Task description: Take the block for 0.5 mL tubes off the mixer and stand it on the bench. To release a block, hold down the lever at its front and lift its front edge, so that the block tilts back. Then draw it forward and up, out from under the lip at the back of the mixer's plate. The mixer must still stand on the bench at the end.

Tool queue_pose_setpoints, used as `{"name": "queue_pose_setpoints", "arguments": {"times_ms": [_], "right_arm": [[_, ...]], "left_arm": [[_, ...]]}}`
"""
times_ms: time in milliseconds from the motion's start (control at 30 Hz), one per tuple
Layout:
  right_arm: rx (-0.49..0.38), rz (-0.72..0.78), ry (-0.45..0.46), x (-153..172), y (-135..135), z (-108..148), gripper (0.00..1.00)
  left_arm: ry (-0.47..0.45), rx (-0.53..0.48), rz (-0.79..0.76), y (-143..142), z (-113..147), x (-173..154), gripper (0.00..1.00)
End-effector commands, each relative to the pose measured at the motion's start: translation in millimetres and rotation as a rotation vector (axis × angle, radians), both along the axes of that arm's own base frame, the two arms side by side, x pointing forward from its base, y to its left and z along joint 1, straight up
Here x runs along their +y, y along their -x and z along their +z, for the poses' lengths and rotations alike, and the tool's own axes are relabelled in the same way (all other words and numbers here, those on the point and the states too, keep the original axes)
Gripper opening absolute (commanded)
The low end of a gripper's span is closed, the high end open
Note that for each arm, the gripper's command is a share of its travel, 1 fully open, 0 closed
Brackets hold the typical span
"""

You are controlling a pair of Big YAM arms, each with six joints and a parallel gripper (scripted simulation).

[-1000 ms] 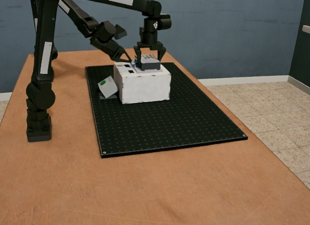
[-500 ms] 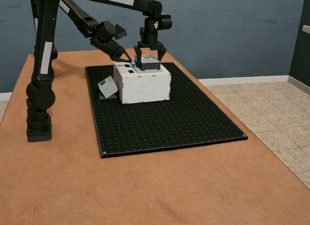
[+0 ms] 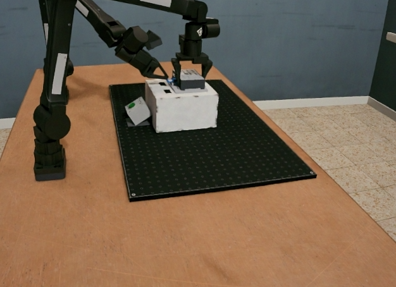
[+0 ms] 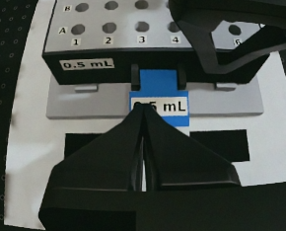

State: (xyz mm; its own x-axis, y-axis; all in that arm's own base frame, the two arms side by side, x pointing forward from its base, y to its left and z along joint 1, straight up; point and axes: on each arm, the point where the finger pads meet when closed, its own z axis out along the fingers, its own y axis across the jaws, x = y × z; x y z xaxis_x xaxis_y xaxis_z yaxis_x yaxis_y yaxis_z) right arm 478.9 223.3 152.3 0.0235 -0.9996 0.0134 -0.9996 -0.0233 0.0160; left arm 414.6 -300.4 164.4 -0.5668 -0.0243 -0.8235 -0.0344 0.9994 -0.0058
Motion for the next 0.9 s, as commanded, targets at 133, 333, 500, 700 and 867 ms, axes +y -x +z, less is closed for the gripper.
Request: {"name": "queue_pose_setpoints", "arguments": {"times_ms": [133, 333, 500, 700, 867], "right_arm": [[-0.011, 0.014, -0.010, 2.6, -16.3, 10.1, 0.00], [-0.011, 0.015, -0.010, 2.5, -16.5, 10.1, 0.00], [-0.012, 0.015, -0.010, 2.4, -16.6, 10.3, 0.00], [-0.012, 0.010, -0.010, 2.3, -16.2, 8.8, 0.00], [-0.013, -0.010, -0.010, 2.1, -16.4, 9.1, 0.00]], "left_arm": [[-0.001, -0.001, 0.001, -13.9, 6.5, -7.8, 0.00], [0.011, -0.012, 0.002, -16.6, 7.0, -10.2, 0.00], [0.014, -0.015, 0.003, -17.1, 7.4, -10.6, 0.00], [0.014, -0.016, 0.004, -17.3, 8.0, -10.7, 0.00], [0.015, -0.018, 0.005, -17.8, 8.9, -11.1, 0.00]]}}
